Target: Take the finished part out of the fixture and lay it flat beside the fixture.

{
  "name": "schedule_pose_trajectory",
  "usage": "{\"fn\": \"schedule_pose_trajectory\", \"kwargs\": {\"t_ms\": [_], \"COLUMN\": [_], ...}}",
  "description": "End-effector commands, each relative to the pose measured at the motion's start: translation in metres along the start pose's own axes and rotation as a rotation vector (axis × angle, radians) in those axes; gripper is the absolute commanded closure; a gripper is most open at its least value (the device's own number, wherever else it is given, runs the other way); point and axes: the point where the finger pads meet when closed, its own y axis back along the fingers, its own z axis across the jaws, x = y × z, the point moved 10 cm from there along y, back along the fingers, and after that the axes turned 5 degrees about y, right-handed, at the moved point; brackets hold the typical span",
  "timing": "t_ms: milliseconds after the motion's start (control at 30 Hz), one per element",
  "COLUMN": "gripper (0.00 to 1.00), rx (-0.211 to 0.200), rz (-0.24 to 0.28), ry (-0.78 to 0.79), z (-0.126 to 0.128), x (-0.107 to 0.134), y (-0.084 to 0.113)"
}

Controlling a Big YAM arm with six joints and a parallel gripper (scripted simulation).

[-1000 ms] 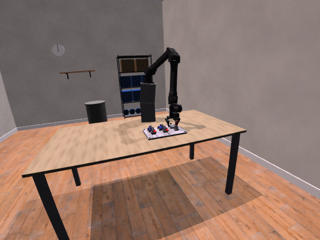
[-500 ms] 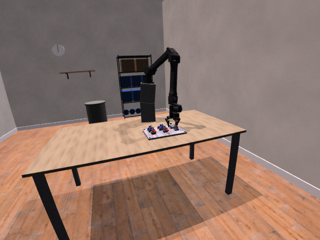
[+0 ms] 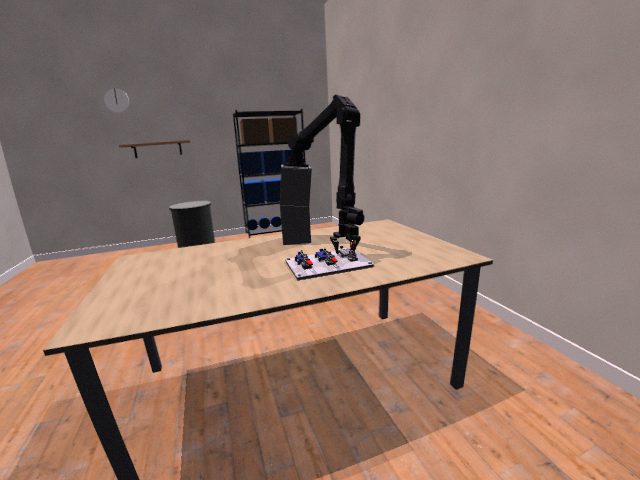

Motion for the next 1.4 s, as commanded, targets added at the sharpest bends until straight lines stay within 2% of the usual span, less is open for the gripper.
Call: {"fn": "schedule_pose_trajectory", "kwargs": {"t_ms": [0, 100, 133, 1367], "gripper": [0.08, 0.08, 1.00, 1.00], "rx": [0.004, 0.004, 0.004, 0.004], "rz": [0.003, 0.003, 0.003, 0.008], "ry": [0.002, 0.002, 0.002, 0.009], "z": [0.0041, 0.0041, 0.0041, 0.0032], "x": [0.0039, 0.0039, 0.0038, 0.0061], "y": [-0.0091, -0.0091, -0.0091, -0.0087]}}
